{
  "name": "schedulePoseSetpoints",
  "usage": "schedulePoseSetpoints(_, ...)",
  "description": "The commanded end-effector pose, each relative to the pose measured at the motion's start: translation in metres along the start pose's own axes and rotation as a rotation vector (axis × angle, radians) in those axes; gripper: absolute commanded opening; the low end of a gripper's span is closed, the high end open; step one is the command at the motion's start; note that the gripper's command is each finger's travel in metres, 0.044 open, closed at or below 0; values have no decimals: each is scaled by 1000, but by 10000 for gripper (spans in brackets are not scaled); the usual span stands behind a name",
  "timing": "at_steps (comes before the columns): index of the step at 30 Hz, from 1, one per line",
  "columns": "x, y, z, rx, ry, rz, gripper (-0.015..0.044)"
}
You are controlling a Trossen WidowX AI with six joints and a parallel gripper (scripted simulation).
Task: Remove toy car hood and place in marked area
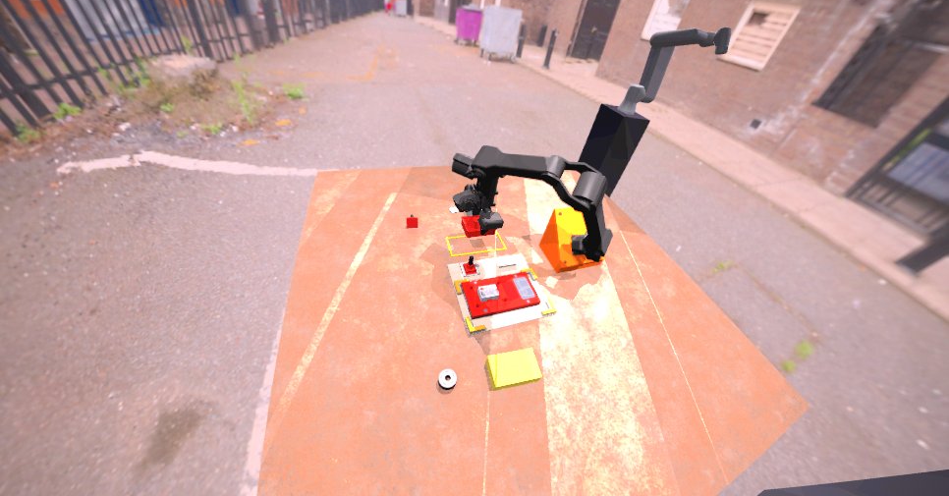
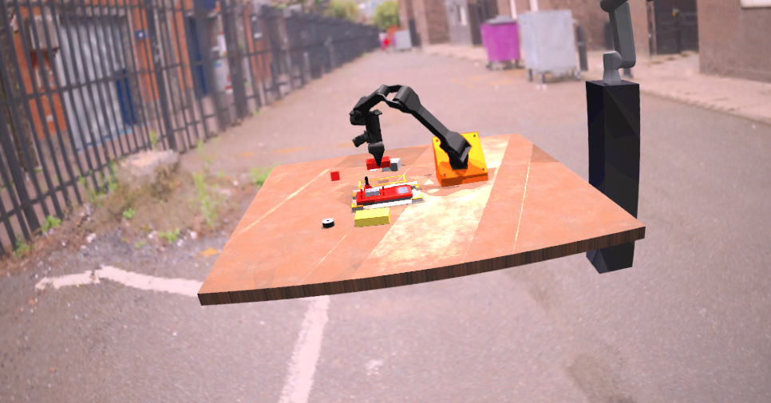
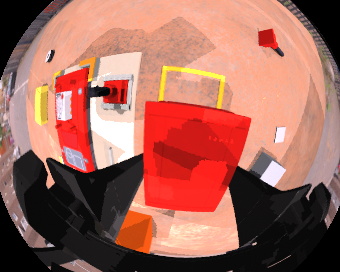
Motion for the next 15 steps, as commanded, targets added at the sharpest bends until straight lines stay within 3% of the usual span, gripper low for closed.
schedulePoseSetpoints(1,5,0,-1,7,-3,5,0)
schedulePoseSetpoints(15,18,1,-1,7,-3,6,0)
Point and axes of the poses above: the point midway between the two fingers, 35 mm back from their tips, its own x axis out along the fingers, its own y axis across the jaws, z = x × y, the point moved 5 cm from there along -x, back along the fingers, and after that the axes turned 7 degrees about -x, right-handed, at the moved point
